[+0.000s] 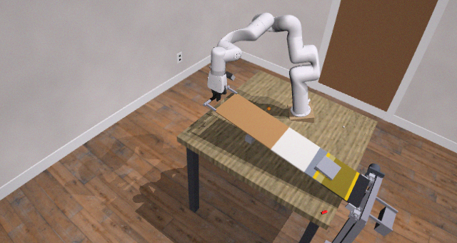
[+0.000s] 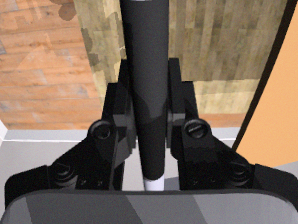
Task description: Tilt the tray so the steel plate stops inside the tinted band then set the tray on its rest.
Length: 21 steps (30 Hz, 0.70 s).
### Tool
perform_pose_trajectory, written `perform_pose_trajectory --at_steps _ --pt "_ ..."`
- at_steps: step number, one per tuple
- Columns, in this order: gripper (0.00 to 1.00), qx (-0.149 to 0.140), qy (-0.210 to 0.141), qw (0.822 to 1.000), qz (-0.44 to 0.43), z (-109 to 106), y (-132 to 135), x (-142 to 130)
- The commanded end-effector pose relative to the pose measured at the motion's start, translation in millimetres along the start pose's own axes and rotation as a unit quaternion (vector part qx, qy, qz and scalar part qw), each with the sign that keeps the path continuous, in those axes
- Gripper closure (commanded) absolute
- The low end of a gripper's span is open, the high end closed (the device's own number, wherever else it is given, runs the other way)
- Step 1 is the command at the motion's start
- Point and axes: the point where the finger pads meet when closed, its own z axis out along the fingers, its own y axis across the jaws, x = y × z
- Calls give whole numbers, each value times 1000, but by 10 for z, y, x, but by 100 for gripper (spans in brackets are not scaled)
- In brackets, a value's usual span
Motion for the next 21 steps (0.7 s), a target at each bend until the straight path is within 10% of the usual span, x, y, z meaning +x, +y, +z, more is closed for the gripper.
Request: perform_pose_trajectory --at_steps 1,21 --pt "100 1 -1 1000 0 315 -56 -10" --pt "100 1 -1 1000 0 168 -34 -10"
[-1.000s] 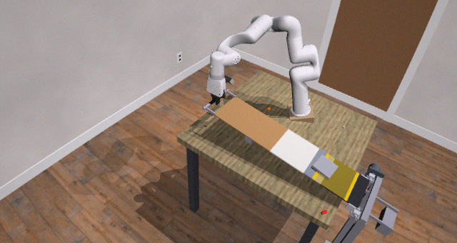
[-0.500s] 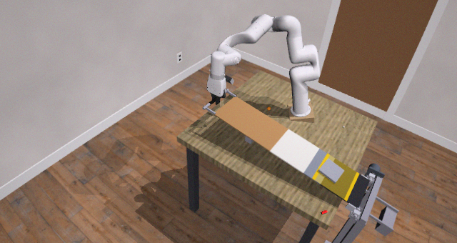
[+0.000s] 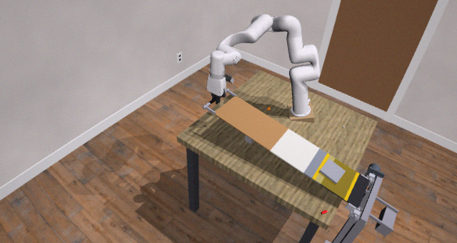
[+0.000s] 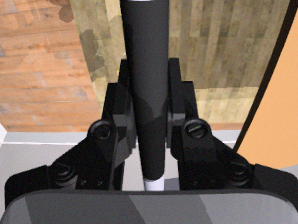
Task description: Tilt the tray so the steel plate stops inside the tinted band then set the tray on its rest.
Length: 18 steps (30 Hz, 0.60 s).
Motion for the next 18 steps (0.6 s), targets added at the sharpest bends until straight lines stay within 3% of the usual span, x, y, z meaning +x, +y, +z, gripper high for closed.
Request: perform_pose_trajectory --at_steps 1,17,18 --pt "100 1 -2 1000 0 -132 15 -9" --pt "100 1 -2 1000 0 -321 48 -9" --pt "100 1 -2 1000 0 -405 64 -9"
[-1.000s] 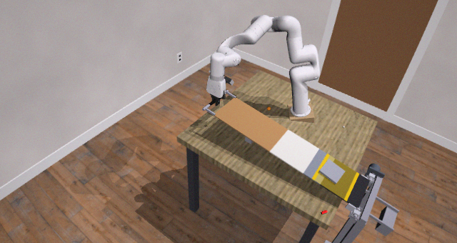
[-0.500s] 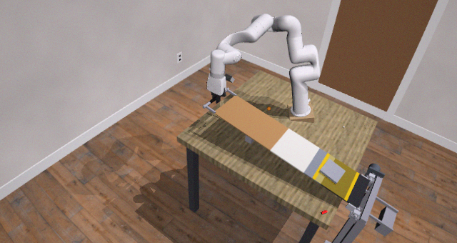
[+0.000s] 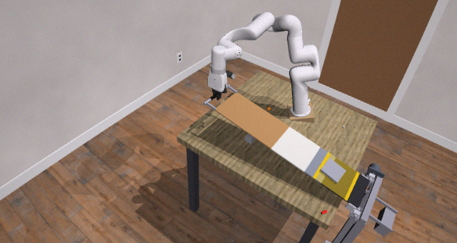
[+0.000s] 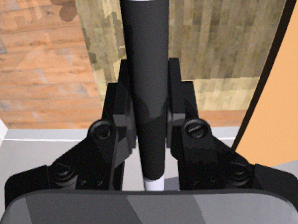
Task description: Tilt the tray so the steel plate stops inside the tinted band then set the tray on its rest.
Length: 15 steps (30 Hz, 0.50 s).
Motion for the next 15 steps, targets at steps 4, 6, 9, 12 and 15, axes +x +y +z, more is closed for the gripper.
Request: perform_pose_trajectory --at_steps 4,6,9,12,15 --pt "100 1 -1 1000 0 -756 168 -7" --pt "100 1 -1 1000 0 -756 168 -7" --pt "100 1 -1 1000 0 -249 44 -8" --pt "100 1 -1 1000 0 -62 6 -9" --pt "100 1 -1 1000 0 -62 6 -9"
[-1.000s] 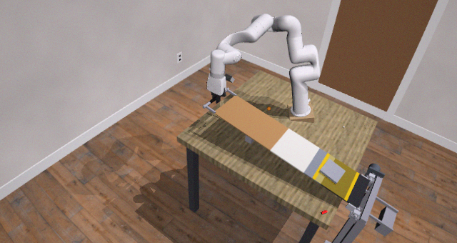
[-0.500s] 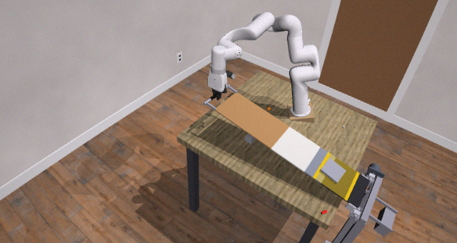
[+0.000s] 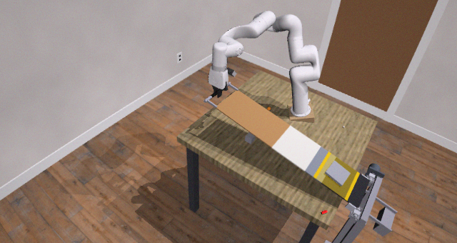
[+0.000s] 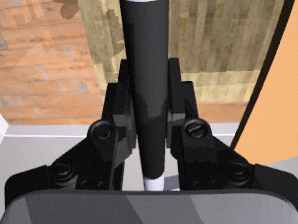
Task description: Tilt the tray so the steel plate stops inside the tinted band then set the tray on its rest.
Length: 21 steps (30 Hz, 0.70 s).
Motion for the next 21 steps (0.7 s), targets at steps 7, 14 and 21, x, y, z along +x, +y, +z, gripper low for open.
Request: perform_pose_trajectory --at_steps 7,14,21 --pt "100 0 3 1000 0 399 -77 -13" --pt "100 0 3 1000 0 617 -108 -12" --pt "100 0 3 1000 0 801 -130 -10"
